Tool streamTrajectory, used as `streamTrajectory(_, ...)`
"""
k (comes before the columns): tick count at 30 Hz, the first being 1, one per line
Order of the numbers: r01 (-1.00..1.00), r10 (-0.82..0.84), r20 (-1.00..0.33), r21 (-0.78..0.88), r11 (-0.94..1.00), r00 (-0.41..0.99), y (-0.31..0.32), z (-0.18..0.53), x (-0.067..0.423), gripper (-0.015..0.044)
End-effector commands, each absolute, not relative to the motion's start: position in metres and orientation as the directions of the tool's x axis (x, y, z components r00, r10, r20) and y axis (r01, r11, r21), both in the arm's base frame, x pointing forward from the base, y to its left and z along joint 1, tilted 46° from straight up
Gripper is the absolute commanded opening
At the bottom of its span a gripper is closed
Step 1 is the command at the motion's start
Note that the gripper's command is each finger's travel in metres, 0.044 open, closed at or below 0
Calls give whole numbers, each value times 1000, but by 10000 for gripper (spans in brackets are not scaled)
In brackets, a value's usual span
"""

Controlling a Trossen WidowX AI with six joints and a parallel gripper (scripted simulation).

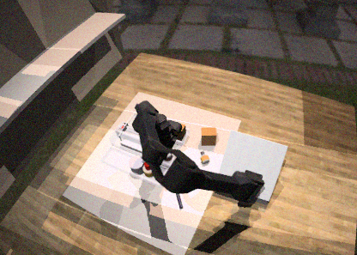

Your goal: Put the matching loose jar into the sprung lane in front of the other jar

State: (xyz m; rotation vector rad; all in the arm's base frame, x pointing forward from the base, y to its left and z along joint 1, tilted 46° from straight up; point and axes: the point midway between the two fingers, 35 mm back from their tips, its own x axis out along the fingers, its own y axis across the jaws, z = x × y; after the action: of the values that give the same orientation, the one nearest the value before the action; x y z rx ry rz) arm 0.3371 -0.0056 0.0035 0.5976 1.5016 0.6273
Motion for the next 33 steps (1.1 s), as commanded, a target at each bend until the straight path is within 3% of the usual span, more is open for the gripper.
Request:
streamTrajectory(1, -23, 710, -704, 710, 704, 3, -7, 7, 345, 0)
streamTrajectory(33, -23, 710, -704, 710, 704, 3, -5, 6, 345, 0)
